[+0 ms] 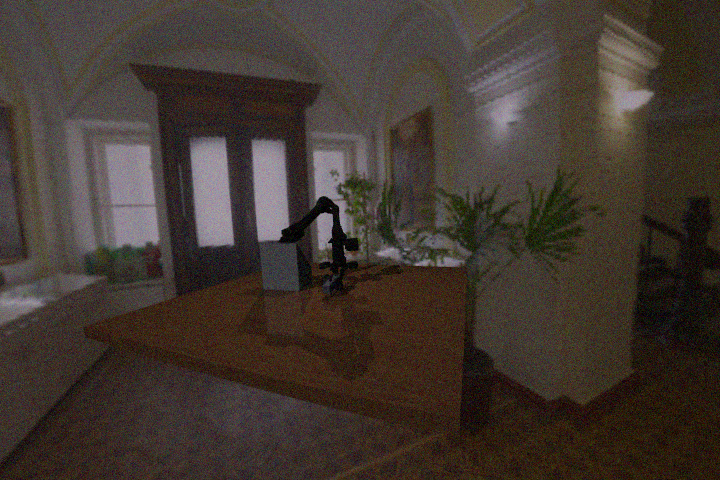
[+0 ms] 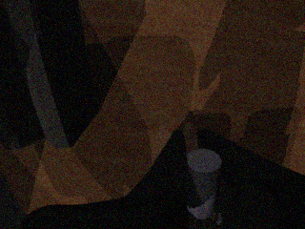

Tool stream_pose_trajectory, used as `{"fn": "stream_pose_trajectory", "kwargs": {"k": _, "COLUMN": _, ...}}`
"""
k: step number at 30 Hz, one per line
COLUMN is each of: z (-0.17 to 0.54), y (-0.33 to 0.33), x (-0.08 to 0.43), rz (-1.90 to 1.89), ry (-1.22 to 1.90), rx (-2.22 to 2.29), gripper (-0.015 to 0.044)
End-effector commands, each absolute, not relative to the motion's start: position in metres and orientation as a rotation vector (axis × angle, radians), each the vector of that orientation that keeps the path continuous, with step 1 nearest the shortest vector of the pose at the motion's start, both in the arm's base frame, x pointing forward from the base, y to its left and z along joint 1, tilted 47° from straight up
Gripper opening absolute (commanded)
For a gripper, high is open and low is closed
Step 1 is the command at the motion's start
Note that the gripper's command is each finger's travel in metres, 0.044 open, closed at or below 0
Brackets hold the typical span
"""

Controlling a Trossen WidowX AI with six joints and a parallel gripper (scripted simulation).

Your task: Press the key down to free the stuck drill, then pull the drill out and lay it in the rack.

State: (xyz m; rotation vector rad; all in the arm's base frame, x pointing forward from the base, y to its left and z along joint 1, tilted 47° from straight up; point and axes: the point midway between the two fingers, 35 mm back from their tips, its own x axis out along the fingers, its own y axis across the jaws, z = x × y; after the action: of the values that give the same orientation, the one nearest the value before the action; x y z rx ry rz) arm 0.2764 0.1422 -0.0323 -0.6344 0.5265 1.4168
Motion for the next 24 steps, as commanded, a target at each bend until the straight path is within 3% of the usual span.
{"fn": "stream_pose_trajectory", "kwargs": {"k": 1, "z": -0.028, "y": 0.146, "x": 0.276, "rz": 1.415, "ry": 0.528, "rx": -0.630, "gripper": 0.0000}}
{"fn": "stream_pose_trajectory", "kwargs": {"k": 22, "z": -0.003, "y": 0.167, "x": 0.275, "rz": 1.415, "ry": 0.527, "rx": -0.629, "gripper": 0.0000}}
{"fn": "stream_pose_trajectory", "kwargs": {"k": 24, "z": -0.007, "y": 0.164, "x": 0.275, "rz": 1.420, "ry": 0.522, "rx": -0.630, "gripper": 0.0053}}
